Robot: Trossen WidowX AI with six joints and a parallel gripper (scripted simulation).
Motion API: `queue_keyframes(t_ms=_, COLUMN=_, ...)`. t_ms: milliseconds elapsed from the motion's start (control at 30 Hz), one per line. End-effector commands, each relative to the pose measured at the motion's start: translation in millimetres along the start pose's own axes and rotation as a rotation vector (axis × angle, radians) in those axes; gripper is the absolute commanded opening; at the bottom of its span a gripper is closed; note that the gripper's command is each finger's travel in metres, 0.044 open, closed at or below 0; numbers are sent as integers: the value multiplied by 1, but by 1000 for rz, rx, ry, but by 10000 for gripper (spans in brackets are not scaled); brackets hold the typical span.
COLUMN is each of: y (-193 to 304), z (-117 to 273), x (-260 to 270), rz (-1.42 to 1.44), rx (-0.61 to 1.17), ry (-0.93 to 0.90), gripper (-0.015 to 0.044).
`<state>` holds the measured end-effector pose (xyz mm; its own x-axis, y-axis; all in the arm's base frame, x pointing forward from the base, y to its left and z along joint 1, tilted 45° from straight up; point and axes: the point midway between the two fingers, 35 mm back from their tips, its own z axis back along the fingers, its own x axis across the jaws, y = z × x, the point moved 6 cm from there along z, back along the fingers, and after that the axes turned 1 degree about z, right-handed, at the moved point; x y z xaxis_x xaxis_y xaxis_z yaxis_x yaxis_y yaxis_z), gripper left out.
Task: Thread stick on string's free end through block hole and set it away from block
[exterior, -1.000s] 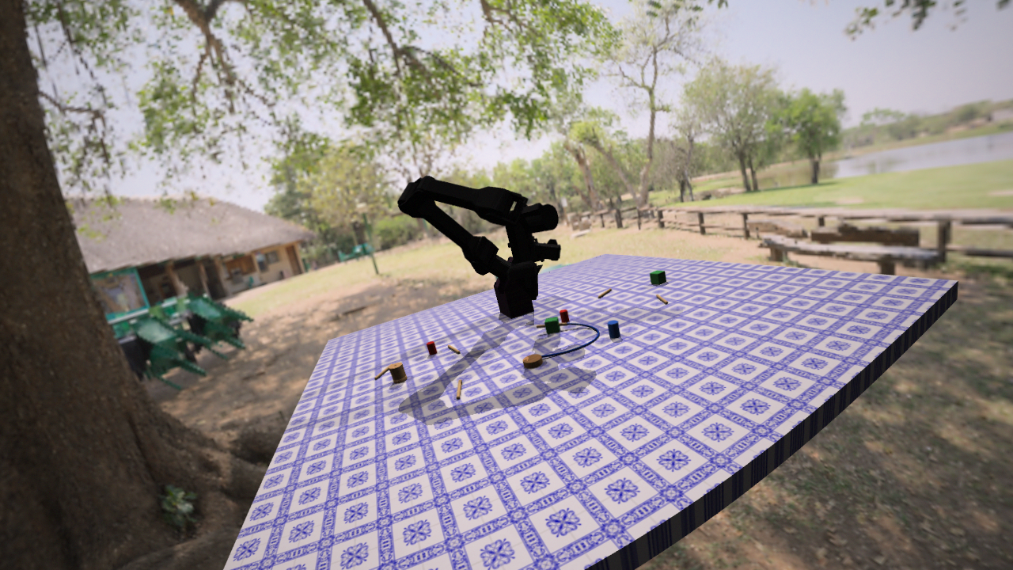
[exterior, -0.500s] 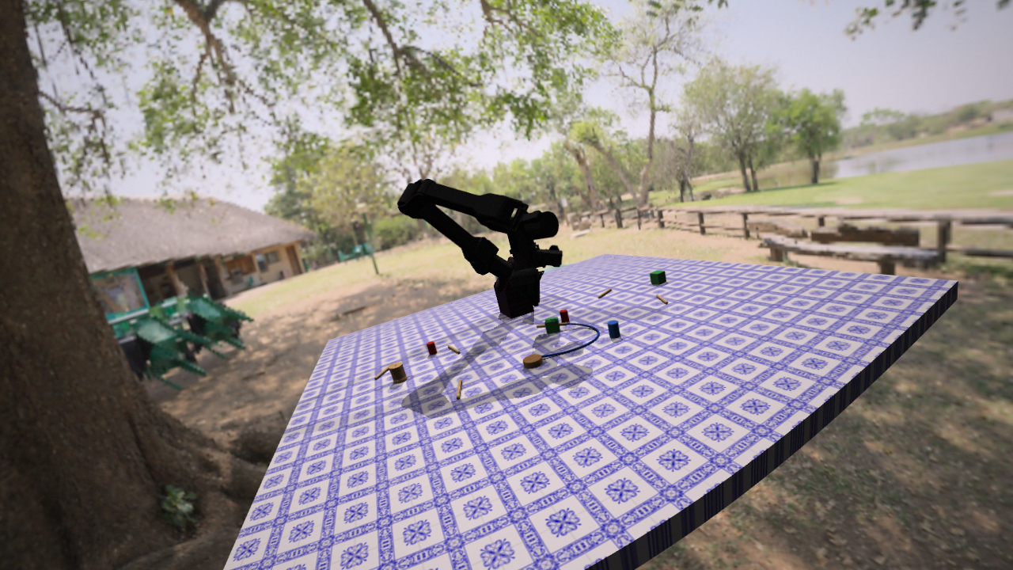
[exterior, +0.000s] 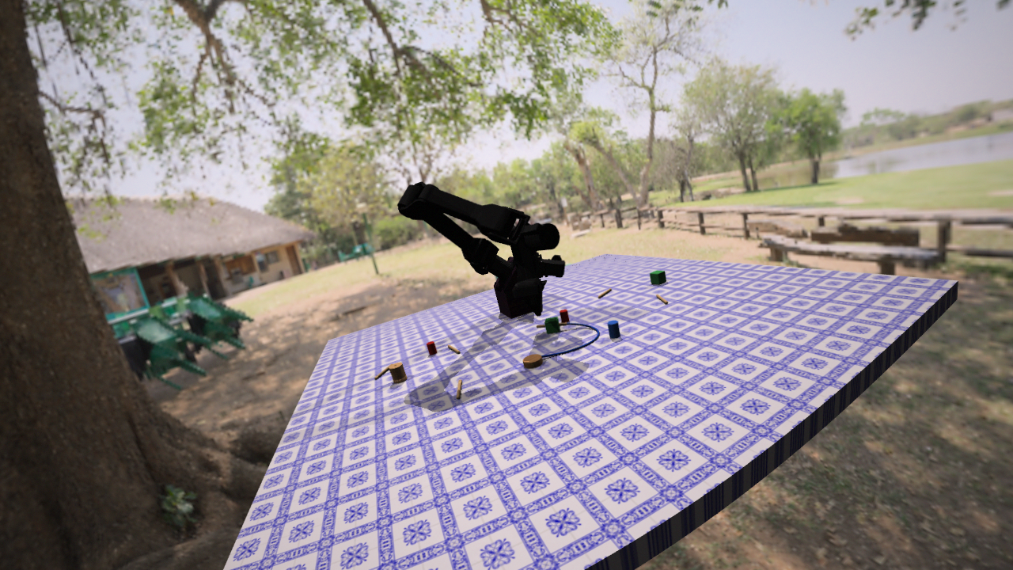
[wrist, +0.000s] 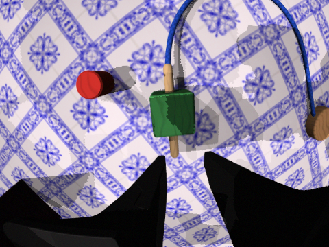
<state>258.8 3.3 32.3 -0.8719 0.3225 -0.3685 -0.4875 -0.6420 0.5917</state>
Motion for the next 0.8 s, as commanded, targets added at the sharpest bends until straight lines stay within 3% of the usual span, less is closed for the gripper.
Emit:
queue_keyframes(t_ms=0, y=1, z=-9, x=3, rz=9, rx=11, ry=-5, gripper=122)
queue_keyframes(t_ms=767, y=5, z=-41, x=5, rz=9, rx=17, ry=-3, gripper=122)
